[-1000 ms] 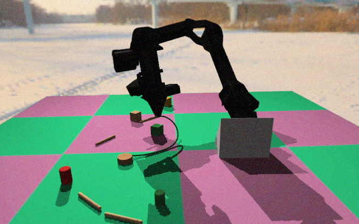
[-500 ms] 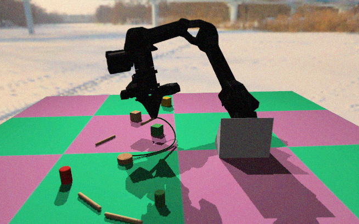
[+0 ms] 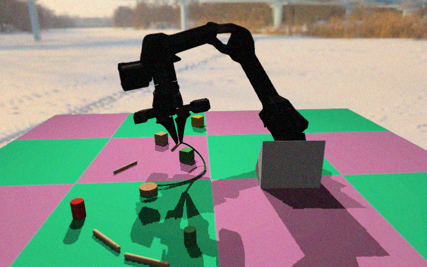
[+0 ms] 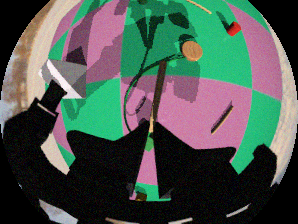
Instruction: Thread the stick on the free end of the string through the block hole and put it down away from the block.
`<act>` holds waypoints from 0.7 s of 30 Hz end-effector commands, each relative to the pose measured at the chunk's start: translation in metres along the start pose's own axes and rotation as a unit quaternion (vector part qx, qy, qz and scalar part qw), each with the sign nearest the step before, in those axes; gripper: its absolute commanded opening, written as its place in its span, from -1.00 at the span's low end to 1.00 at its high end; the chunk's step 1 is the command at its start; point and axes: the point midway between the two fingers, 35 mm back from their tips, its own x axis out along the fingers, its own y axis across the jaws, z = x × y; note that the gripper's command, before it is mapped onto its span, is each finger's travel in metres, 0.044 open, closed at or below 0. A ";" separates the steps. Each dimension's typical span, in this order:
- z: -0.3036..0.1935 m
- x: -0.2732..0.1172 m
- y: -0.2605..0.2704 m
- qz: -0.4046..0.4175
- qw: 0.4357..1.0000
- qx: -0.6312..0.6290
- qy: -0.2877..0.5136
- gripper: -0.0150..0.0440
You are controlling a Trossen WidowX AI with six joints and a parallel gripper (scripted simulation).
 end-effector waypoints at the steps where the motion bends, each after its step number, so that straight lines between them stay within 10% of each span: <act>1: 0.005 0.000 -0.002 0.004 0.999 -0.048 -0.003 -0.49; 21: 0.028 0.003 -0.012 0.020 0.960 -0.277 -0.011 -0.49</act>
